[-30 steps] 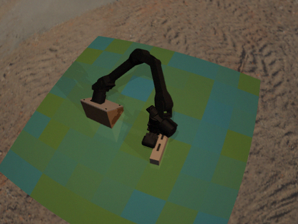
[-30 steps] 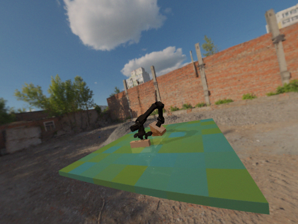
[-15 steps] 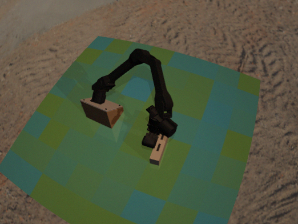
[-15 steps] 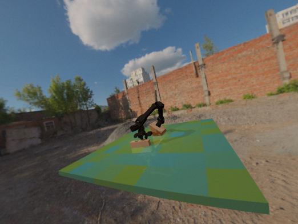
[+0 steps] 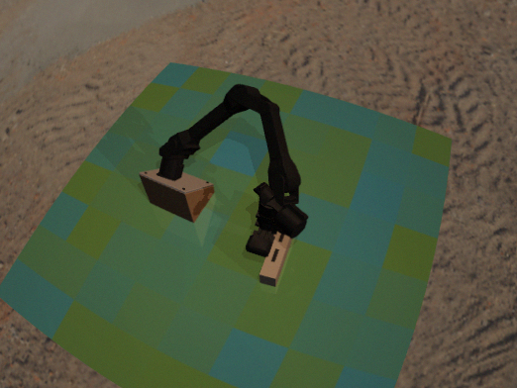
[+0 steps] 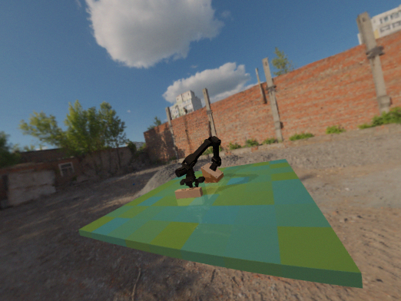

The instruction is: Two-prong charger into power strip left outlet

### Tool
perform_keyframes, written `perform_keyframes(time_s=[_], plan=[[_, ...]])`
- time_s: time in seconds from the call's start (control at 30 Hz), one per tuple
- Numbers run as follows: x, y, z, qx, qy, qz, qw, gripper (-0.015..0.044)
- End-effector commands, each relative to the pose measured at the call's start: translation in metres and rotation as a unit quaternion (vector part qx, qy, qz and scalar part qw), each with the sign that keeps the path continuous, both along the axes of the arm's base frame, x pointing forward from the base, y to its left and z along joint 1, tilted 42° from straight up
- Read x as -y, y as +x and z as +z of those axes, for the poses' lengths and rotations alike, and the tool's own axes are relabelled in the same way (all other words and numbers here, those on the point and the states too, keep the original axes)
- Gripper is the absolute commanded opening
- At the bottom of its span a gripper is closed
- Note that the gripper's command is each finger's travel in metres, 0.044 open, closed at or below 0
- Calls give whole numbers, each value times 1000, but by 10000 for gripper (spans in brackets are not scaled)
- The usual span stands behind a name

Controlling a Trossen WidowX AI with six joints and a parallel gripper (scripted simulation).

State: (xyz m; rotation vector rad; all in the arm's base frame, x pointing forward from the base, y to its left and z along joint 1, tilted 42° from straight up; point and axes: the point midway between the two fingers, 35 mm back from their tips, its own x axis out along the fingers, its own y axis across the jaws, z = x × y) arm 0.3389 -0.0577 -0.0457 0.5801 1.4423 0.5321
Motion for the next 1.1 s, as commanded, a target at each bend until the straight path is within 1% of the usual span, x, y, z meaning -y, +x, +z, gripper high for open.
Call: perform_keyframes(time_s=[0.0, 0.5, 1.07], plan=[[0, 1, 0, 2, 0, -1, 1000, 53], [0, 0, 0, 2, 0, -1, 1000, 440], [0, -4, 0, 6, 0, -1, 1000, 440]])
